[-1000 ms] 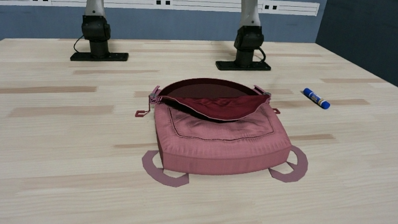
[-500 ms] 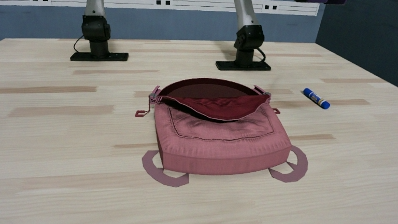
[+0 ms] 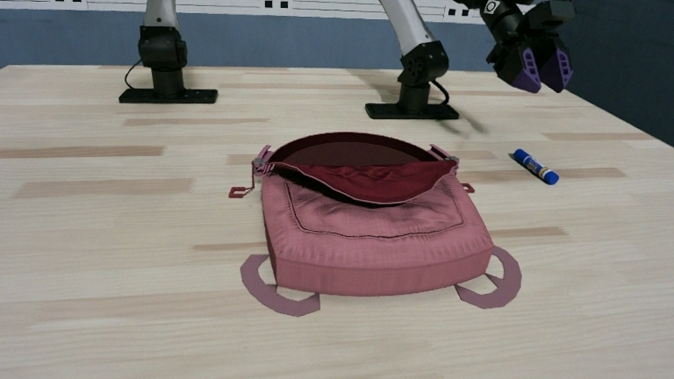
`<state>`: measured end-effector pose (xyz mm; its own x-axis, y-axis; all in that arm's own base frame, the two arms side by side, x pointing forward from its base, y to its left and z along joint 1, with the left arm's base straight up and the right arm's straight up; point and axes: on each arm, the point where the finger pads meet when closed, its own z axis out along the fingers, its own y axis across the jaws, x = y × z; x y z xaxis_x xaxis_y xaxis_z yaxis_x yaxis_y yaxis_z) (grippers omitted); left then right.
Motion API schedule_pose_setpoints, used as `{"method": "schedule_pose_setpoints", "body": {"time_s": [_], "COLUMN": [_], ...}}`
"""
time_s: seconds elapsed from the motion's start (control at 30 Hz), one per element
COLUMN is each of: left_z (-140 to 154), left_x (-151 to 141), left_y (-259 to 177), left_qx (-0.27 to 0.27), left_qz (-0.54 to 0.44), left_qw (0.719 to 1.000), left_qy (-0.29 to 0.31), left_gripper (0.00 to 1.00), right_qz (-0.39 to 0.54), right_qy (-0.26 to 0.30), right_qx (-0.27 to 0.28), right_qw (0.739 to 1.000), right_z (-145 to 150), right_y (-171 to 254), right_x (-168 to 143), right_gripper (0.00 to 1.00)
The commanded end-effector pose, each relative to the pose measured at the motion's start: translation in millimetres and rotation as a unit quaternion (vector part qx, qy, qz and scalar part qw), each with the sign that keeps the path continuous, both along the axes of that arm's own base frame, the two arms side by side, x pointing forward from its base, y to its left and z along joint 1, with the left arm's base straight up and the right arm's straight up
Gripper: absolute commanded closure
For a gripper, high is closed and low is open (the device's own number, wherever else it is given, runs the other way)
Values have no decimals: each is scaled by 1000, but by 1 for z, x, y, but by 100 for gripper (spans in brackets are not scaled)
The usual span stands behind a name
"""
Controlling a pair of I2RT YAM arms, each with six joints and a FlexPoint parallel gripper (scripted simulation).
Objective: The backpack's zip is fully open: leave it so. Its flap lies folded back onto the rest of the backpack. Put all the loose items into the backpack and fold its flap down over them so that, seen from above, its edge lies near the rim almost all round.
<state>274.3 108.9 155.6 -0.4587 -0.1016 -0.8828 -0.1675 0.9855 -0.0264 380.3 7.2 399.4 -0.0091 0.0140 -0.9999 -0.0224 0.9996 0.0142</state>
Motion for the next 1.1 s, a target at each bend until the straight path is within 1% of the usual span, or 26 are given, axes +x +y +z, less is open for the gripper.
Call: {"method": "schedule_pose_setpoints", "body": {"time_s": [0.0,0.2,0.27,0.57,0.6,0.7,0.73,0.83,0.9,1.07], "left_z": [-38,-89,-74,-74,-82,-82,-93,-102,-102,-119], "left_x": [-17,-40,-33,-29,-35,-35,-36,-36,-36,-36], "left_y": [3,30,38,34,32,32,27,27,27,27], "left_qx": [-5,-1,15,15,4,4,-1,-1,-1,-4], "left_qz": [-31,-18,-17,-24,-16,-16,-25,-24,-24,-22], "left_qw": [999,996,997,997,996,996,996,996,996,996], "left_qy": [43,87,74,74,84,84,87,87,87,87], "left_gripper": [53,53,53,53,53,53,53,53,53,53], "right_qz": [1,1,1,1,1,1,1,1,1,1], "right_qy": [-8,-8,-8,-8,-8,-8,-8,-8,-8,-8], "right_qx": [0,0,0,0,0,0,0,0,0,0], "right_qw": [1000,1000,1000,1000,1000,1000,1000,1000,1000,1000], "right_z": [6,6,6,6,6,6,6,6,6,6], "right_y": [0,0,0,0,0,0,0,0,0,0], "right_x": [-2,-2,-2,-2,-2,-2,-2,-2,-2,-2], "right_gripper": [10,10,10,10,10,10,10,10,10,10]}}
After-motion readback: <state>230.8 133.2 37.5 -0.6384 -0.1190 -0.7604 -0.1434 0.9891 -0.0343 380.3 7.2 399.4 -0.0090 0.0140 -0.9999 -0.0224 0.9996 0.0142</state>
